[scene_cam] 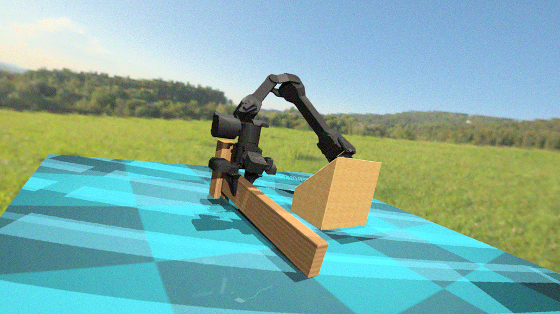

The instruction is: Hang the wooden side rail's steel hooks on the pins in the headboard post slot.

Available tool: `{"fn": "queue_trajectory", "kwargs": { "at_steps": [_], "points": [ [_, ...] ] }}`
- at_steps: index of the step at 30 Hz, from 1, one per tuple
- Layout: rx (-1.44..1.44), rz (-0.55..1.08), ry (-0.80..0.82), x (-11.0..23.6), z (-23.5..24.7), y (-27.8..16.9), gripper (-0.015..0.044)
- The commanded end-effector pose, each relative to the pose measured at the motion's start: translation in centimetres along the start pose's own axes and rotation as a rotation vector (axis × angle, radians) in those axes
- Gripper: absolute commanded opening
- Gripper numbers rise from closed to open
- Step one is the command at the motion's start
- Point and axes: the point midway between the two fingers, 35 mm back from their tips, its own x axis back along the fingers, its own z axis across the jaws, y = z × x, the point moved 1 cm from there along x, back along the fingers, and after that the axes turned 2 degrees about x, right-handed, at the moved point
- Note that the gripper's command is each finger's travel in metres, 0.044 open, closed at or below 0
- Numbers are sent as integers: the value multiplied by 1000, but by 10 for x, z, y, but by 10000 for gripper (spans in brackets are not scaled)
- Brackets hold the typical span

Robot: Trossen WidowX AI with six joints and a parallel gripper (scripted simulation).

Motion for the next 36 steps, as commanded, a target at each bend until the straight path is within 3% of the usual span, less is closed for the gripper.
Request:
{"fn": "queue_trajectory", "kwargs": {
  "at_steps": [1,36],
  "points": [
    [-1,3,-8,2,-1,-3,0],
    [-1,3,-8,3,-2,-7,0]
  ]
}}
